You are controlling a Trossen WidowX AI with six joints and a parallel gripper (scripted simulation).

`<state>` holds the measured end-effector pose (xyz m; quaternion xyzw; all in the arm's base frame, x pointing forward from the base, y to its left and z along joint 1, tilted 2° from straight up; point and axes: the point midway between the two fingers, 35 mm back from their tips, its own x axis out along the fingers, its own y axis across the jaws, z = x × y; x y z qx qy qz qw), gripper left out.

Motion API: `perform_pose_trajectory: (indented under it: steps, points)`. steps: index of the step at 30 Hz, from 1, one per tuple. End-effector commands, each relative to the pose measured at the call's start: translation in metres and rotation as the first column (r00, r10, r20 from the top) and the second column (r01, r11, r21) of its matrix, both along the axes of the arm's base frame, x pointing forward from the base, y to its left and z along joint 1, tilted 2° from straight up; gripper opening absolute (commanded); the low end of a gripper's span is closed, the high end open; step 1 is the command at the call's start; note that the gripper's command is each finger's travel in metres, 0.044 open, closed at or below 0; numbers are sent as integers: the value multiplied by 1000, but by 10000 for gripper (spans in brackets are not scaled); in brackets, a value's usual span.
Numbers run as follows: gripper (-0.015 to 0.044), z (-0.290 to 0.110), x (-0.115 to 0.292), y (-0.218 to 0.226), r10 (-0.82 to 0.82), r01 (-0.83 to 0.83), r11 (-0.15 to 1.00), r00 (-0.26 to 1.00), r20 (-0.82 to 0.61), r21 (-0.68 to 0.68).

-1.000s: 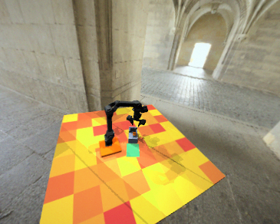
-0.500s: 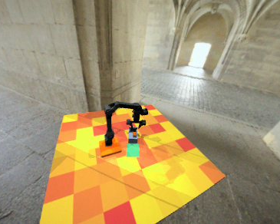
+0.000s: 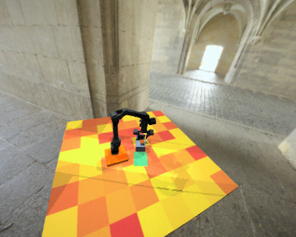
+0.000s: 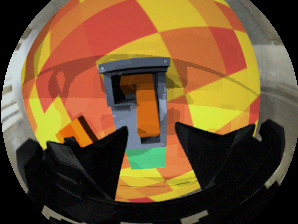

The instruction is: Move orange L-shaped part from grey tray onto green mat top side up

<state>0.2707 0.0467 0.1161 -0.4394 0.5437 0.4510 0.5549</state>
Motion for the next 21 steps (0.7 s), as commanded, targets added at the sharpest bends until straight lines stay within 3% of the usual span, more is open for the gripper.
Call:
perform_pose_trajectory:
  steps: [1,21]
  points:
    - [280,-8,-1,0,5,-5,1000,1000,-4,-4]
    - [280,-39,-2,0,5,-5,1000,1000,-5,-4]
